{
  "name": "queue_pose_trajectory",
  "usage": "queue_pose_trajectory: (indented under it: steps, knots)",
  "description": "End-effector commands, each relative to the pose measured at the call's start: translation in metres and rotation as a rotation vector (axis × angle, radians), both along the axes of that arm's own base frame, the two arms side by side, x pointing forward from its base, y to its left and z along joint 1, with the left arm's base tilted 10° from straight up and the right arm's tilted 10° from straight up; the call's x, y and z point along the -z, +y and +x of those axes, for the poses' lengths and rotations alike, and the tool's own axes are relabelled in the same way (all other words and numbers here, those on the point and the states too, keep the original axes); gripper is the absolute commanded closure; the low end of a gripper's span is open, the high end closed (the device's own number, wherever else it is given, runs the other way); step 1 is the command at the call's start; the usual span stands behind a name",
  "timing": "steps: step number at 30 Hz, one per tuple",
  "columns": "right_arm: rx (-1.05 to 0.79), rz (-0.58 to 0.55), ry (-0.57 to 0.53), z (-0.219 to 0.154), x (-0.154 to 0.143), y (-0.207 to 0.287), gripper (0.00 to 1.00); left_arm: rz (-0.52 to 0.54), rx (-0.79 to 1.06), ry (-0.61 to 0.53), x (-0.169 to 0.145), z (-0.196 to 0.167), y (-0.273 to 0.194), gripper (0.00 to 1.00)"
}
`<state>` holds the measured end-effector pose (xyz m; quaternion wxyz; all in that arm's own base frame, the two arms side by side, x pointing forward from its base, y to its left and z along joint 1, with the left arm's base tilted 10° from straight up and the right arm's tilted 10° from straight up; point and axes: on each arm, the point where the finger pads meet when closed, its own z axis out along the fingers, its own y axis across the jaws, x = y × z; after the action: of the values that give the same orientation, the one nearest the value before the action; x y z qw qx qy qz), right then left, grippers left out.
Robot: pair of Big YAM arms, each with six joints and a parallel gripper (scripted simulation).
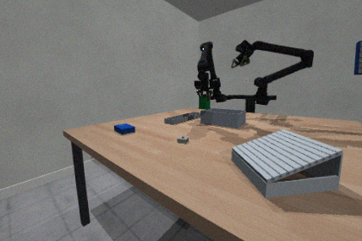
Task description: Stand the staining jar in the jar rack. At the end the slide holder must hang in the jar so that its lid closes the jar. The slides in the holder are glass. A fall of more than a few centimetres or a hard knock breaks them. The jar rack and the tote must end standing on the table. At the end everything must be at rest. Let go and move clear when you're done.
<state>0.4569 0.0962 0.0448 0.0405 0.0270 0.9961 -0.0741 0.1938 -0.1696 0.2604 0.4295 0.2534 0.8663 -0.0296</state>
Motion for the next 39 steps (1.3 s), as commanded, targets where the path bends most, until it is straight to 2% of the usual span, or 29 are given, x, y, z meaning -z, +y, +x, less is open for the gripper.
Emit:
queue_pose_trajectory:
  steps: [1, 10, 12, 19, 26, 29, 30, 36, 39]
  knots:
    - [-0.096, 0.021, -0.029, 0.066, -0.023, -0.057, 0.43, -0.021, 0.055, -0.032, 0.013, 0.035, -0.050, 0.00]
    - [-0.083, 0.012, -0.033, 0.093, -0.028, -0.190, 0.43, -0.103, 0.141, -0.093, 0.022, 0.066, -0.115, 0.00]
    - [-0.083, 0.012, -0.033, 0.093, -0.028, -0.190, 0.43, -0.103, 0.141, -0.093, 0.022, 0.066, -0.115, 0.00]
    - [-0.046, 0.008, -0.039, 0.094, -0.030, -0.250, 0.43, -0.152, 0.208, -0.152, 0.044, 0.094, -0.158, 0.00]
    - [-0.012, 0.014, -0.044, 0.093, -0.029, -0.262, 0.43, -0.198, 0.252, -0.213, 0.061, 0.119, -0.186, 0.00]
    - [-0.015, 0.011, -0.058, 0.095, -0.037, -0.261, 0.43, -0.202, 0.260, -0.221, 0.065, 0.121, -0.189, 0.00]
    - [-0.024, 0.009, -0.065, 0.097, -0.042, -0.256, 0.43, -0.209, 0.278, -0.244, 0.075, 0.128, -0.195, 0.00]
    - [-0.023, 0.007, -0.065, 0.096, -0.042, -0.256, 0.43, -0.243, 0.326, -0.302, 0.092, 0.139, -0.213, 0.00]
    - [-0.035, 0.011, -0.046, 0.108, -0.042, -0.248, 0.43, -0.264, 0.348, -0.338, 0.098, 0.147, -0.222, 0.00]
